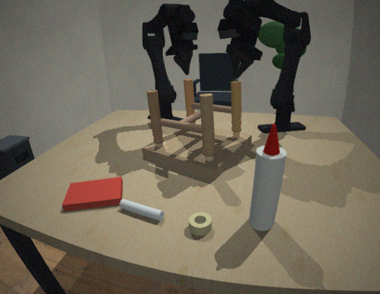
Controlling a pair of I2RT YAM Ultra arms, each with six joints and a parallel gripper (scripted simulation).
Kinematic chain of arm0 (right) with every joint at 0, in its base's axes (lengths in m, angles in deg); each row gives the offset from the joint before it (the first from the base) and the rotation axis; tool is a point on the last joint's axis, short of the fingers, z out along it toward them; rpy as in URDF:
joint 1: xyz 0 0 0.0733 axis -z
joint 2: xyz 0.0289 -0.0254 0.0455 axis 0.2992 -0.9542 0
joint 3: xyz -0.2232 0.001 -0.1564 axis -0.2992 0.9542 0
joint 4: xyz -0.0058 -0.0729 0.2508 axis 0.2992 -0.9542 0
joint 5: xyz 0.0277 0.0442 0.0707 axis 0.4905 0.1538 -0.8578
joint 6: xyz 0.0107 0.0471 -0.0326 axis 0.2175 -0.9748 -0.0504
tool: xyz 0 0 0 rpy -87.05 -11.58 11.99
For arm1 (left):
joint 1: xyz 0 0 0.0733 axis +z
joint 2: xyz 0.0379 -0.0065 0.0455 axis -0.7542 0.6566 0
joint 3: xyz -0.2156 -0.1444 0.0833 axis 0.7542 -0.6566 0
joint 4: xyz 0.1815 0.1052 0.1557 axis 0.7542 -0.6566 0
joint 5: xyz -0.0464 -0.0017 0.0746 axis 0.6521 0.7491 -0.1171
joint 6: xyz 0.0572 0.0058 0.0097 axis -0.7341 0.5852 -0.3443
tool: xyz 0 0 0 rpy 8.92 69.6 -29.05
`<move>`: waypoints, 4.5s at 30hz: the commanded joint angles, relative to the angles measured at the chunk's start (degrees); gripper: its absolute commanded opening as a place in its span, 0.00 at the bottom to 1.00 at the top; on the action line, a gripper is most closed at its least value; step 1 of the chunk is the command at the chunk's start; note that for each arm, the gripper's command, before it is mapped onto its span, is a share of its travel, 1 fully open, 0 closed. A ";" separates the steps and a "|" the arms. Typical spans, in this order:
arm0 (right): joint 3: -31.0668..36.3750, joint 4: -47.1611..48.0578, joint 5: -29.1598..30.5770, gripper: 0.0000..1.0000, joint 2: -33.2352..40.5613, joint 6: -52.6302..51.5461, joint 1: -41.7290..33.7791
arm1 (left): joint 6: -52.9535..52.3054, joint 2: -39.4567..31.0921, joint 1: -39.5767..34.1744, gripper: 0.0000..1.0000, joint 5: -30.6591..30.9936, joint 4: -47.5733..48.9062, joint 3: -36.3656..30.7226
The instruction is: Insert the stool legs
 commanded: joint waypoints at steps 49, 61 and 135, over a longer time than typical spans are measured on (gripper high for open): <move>7.34 -0.22 -0.15 0.00 -0.31 0.35 0.05 | -0.04 1.54 0.02 0.00 0.05 -2.67 -5.32; 9.13 -4.04 -0.02 0.00 -1.40 0.65 0.18 | -0.17 2.85 0.10 0.00 0.23 -6.51 -6.99; 10.66 1.01 -1.85 0.00 1.96 1.36 0.20 | -0.46 -1.91 0.01 0.00 0.68 0.68 -9.99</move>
